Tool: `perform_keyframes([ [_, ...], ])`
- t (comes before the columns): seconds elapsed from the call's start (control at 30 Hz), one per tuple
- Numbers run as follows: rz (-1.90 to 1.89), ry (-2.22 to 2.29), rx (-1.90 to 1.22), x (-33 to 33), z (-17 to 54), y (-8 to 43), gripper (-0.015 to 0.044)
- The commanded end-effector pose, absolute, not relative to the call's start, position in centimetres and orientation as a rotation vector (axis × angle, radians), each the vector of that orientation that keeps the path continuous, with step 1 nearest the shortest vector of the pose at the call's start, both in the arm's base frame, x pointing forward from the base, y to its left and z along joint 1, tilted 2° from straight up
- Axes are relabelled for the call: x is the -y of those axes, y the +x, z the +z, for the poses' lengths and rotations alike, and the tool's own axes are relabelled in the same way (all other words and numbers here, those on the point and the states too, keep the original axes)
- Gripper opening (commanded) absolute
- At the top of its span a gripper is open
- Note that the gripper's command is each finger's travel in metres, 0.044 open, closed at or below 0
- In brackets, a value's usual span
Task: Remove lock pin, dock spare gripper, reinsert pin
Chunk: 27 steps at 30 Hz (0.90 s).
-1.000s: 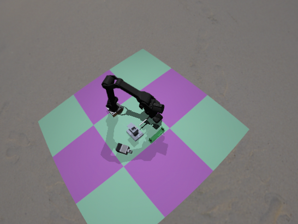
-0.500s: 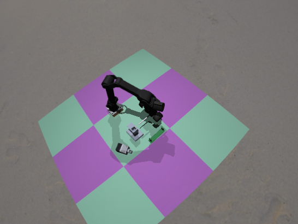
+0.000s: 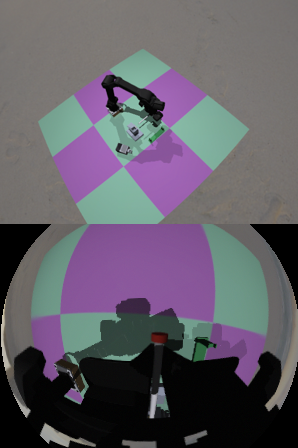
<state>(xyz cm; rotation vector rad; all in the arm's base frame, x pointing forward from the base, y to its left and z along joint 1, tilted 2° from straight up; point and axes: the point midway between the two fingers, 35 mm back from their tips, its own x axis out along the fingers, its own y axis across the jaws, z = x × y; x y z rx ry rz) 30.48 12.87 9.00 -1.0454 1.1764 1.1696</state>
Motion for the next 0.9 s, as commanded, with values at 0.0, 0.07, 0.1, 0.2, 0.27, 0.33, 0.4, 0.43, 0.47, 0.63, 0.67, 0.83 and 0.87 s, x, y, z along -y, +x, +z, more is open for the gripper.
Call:
perform_keyframes([
  [0.0,1.169,-1.047,-1.173,-13.0,9.3,31.3,0.0000],
  [0.07,1.169,-1.048,-1.172,-13.2,9.5,31.9,0.0000],
  [0.1,1.169,-1.048,-1.172,-13.2,9.5,32.2,0.0000],
  [0.2,1.170,-1.049,-1.171,-13.4,9.8,33.2,0.0000],
  [0.27,1.170,-1.049,-1.170,-13.5,9.9,33.8,0.0000],
  [0.33,1.170,-1.050,-1.169,-13.6,10.0,34.4,0.0000],
  [0.4,1.170,-1.051,-1.169,-13.7,10.1,35.0,0.0000],
  [0.43,1.170,-1.051,-1.168,-13.8,10.2,35.3,0.0000],
  [0.47,1.170,-1.051,-1.168,-13.8,10.2,35.6,0.0000],
  [0.63,1.171,-1.053,-1.167,-14.0,10.4,37.0,0.0000],
  [0.67,1.171,-1.053,-1.166,-14.1,10.4,37.3,0.0000],
  [0.83,1.171,-1.054,-1.165,-14.2,10.6,38.7,0.0000],
  [0.87,1.171,-1.055,-1.165,-14.3,10.6,38.9,0.0000],
])
